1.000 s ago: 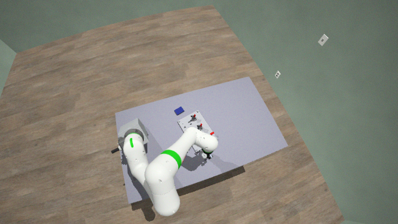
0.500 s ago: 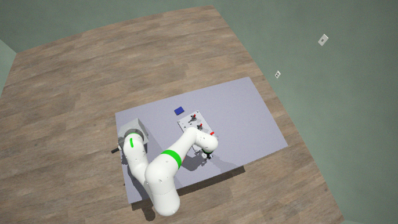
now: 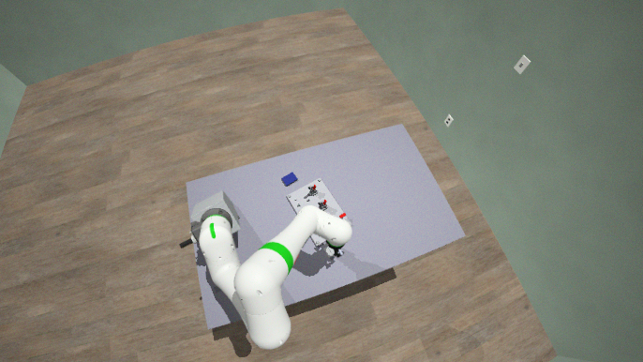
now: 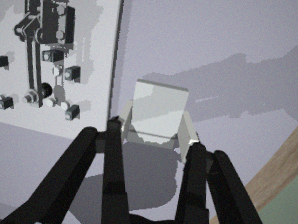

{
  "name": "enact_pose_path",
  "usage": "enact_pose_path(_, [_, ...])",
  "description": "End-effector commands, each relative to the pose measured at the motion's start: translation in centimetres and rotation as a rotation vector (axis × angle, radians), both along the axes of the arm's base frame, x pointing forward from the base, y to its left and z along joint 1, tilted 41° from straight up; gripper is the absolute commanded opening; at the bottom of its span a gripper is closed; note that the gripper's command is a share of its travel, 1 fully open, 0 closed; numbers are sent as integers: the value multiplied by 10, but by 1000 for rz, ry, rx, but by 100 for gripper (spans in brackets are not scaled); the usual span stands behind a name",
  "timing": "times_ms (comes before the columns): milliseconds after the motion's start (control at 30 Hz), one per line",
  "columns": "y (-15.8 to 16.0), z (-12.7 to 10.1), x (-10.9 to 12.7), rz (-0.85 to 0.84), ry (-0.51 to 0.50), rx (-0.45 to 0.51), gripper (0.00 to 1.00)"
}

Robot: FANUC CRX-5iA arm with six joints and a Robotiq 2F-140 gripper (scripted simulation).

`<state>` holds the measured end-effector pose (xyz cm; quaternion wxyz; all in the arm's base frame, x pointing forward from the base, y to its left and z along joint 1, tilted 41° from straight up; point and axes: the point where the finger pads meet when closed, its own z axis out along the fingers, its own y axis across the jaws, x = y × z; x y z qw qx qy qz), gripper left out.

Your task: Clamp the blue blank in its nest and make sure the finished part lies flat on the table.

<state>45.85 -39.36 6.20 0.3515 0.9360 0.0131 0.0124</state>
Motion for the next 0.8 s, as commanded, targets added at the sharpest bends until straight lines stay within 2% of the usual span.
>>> enact_pose_path(0, [-1, -1, 0, 0, 0, 0, 0])
enact_pose_path(767, [-4, -4, 0, 0, 0, 0, 0])
